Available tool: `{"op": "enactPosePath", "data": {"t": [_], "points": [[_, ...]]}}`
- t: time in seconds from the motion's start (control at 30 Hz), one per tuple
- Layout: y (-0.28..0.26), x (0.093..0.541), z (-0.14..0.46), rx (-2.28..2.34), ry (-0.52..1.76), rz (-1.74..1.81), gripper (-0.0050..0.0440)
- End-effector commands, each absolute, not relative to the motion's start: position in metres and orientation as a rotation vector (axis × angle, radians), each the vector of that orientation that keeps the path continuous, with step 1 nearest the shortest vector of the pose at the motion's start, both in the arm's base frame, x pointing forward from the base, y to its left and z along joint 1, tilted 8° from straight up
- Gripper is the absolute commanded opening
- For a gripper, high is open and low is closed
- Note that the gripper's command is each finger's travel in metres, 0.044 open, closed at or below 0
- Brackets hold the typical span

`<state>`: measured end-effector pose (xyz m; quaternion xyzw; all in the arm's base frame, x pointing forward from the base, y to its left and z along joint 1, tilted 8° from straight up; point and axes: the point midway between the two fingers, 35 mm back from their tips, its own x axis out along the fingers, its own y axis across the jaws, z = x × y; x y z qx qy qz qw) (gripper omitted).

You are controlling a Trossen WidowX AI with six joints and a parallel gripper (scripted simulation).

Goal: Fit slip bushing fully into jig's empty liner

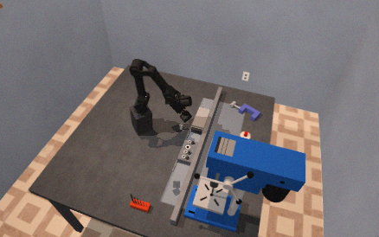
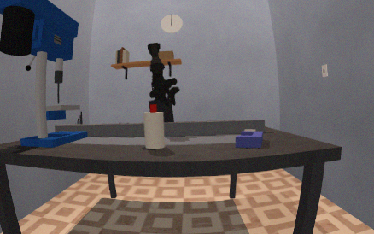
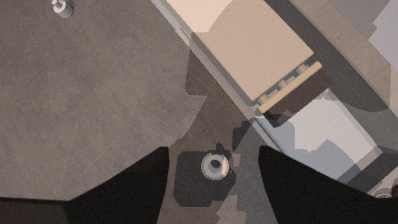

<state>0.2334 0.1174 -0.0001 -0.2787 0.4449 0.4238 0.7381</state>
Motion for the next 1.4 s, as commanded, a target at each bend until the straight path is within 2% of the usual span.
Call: {"op": "enactPosePath", "data": {"t": [0.0, 0.3, 0.63, 0.93, 1.07, 1.37], "points": [[0.123, 0.238, 0.000, -0.710, 1.128, 0.868, 0.0233], [0.124, 0.231, 0.008, -0.943, 1.321, 0.750, 0.0233], [0.123, 0.229, 0.009, -0.949, 1.322, 0.749, 0.0233], [0.119, 0.230, -0.016, -1.297, 1.195, 1.072, 0.0440], [0.119, 0.231, -0.020, -1.365, 1.159, 1.136, 0.0440], [0.118, 0.232, -0.040, -1.701, 0.927, 1.464, 0.0440]]}}
